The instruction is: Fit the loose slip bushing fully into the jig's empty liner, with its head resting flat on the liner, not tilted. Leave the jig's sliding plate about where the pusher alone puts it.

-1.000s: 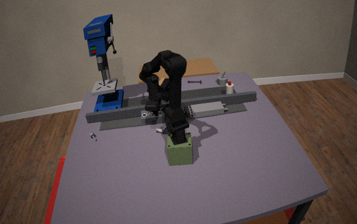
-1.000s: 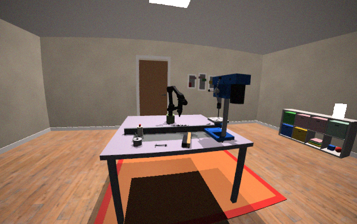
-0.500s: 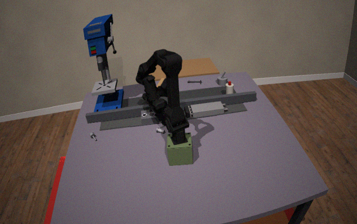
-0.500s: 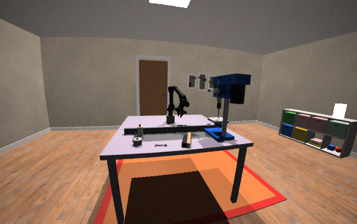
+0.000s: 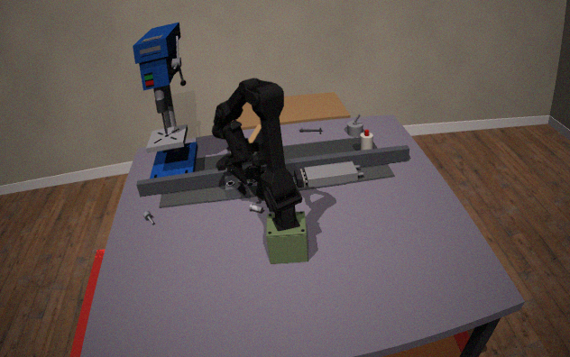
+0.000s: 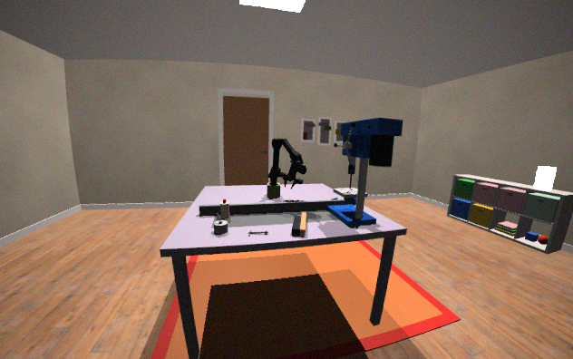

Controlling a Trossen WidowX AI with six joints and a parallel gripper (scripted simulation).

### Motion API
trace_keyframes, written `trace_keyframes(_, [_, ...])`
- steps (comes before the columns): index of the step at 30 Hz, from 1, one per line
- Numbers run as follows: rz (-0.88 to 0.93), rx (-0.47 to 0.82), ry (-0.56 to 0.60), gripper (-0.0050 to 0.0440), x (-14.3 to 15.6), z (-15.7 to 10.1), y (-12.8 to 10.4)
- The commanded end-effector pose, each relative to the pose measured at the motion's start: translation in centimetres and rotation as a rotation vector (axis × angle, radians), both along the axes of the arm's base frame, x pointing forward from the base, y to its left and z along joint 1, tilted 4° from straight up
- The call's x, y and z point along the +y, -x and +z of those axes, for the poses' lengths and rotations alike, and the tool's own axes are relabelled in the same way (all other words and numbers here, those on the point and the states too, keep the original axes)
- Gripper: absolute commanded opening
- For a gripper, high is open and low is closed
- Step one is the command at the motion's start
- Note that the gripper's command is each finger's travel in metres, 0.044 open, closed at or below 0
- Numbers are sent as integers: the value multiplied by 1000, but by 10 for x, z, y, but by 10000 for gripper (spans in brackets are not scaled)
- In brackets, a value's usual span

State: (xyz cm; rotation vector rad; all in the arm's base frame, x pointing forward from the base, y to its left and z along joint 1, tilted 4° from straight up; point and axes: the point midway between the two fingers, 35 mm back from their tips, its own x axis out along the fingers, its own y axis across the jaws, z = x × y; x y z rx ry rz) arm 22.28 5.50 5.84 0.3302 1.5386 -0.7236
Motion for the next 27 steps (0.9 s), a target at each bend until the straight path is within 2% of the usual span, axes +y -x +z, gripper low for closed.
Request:
trace_keyframes(1, [184, 53, -5, 233, 2, 1, -5])
trace_keyframes(2, [184, 53, -5, 233, 2, 1, -5])
trace_keyframes(3, [282, 81, -13, 233, 3, 1, -5])
trace_keyframes(17, [889, 334, -38, 233, 6, -6, -8])
trace_keyframes(19, [889, 334, -38, 233, 6, -6, -8])
trace_keyframes(20, [985, 368, -52, 233, 6, -7, -9])
trace_keyframes(27, [1282, 513, -90, 233, 8, -11, -11])
